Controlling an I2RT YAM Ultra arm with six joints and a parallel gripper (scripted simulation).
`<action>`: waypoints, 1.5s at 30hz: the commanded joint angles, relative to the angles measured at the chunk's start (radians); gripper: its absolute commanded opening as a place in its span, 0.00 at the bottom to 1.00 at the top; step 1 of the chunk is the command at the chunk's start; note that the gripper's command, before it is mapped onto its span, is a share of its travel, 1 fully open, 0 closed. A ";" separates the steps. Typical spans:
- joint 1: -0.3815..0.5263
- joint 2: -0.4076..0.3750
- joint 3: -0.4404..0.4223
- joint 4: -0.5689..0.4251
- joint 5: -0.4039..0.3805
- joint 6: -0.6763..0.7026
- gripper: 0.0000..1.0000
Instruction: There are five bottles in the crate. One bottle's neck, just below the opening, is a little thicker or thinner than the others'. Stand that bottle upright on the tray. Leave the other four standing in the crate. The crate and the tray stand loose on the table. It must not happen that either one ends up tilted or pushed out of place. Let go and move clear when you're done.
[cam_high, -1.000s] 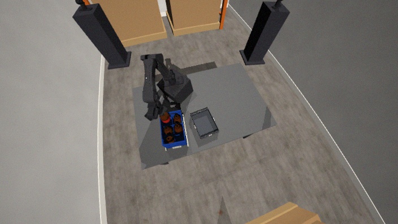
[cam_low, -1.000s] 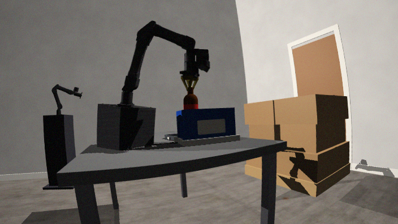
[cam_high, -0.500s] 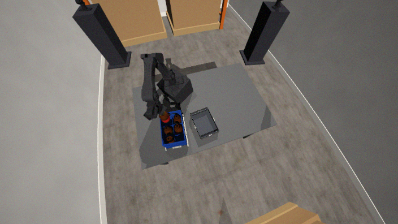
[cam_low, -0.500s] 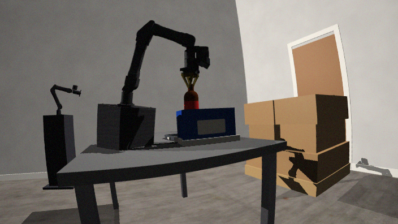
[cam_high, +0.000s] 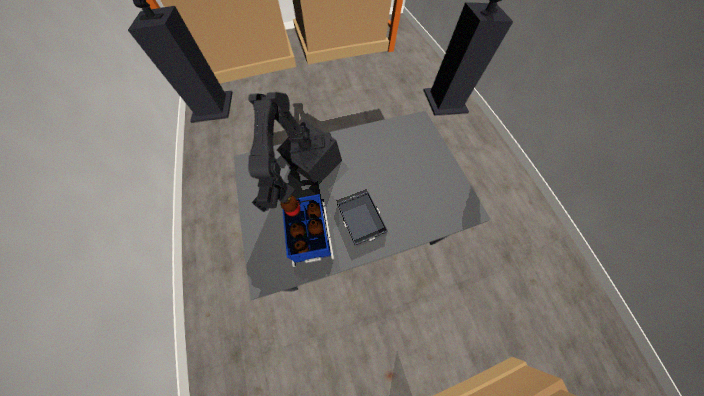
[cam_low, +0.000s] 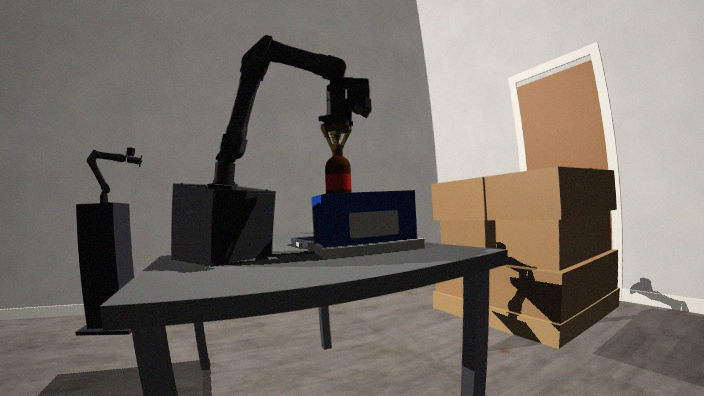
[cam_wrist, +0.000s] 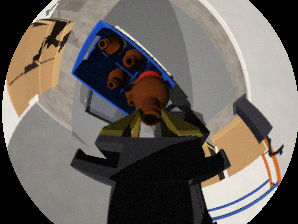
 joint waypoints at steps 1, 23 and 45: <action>0.015 -0.051 0.056 -0.032 0.008 0.007 0.00; 0.017 -0.051 0.071 -0.048 0.008 0.007 0.00; 0.017 -0.051 0.071 -0.048 0.008 0.007 0.00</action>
